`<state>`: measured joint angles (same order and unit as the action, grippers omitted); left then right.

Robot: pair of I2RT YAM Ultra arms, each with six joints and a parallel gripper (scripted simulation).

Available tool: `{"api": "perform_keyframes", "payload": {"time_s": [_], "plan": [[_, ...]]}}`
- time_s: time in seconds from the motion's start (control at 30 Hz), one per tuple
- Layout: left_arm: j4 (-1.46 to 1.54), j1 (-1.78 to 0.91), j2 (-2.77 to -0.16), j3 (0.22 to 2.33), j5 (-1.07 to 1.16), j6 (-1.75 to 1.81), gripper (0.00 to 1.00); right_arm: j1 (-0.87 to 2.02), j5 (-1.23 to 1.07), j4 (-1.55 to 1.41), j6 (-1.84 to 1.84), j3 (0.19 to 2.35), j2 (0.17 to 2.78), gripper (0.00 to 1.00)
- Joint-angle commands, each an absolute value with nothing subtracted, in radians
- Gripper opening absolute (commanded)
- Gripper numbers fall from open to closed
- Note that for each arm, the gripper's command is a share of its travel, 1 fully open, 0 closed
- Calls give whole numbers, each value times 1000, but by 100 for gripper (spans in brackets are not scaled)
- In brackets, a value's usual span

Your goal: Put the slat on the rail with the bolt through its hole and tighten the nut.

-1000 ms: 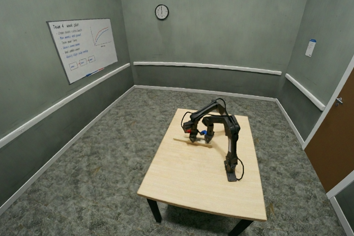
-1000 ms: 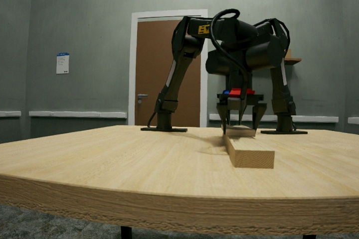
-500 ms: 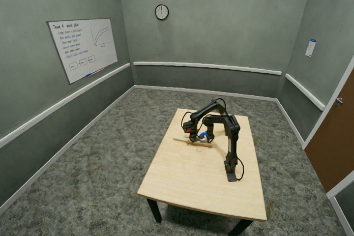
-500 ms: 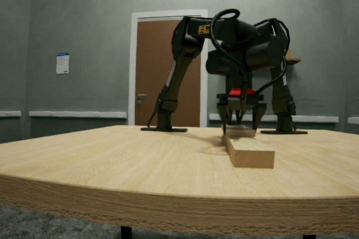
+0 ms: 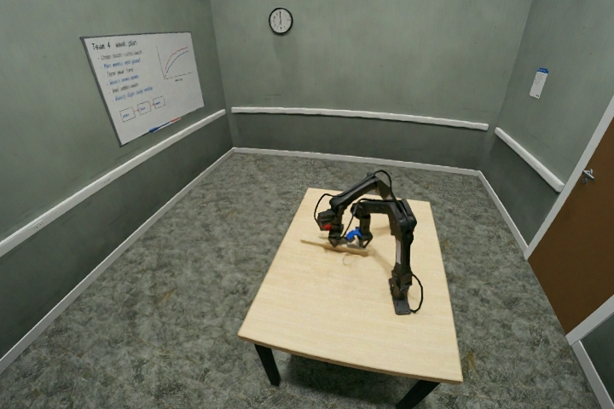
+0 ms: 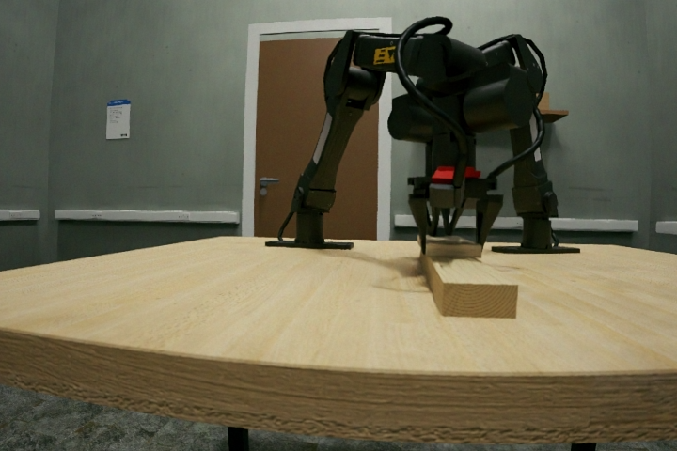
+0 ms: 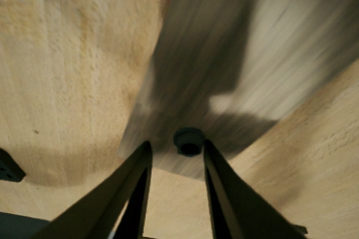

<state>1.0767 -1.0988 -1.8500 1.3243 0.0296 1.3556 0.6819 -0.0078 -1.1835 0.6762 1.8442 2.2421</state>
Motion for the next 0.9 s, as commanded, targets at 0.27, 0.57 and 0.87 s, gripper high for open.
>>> {"api": "perform_keyframes", "payload": {"time_s": [0.27, 0.57, 0.87], "plan": [[1081, -1100, -1835, 1364, 1, 1374, 34, 682, -6, -1182, 677, 1849, 2233, 72], [1077, -1098, -1844, 1328, 29, 1361, 26, 682, -6, -1182, 677, 1849, 2233, 72], [1077, -1098, -1844, 1328, 29, 1361, 16, 682, -6, -1182, 677, 1849, 2233, 72]]}}
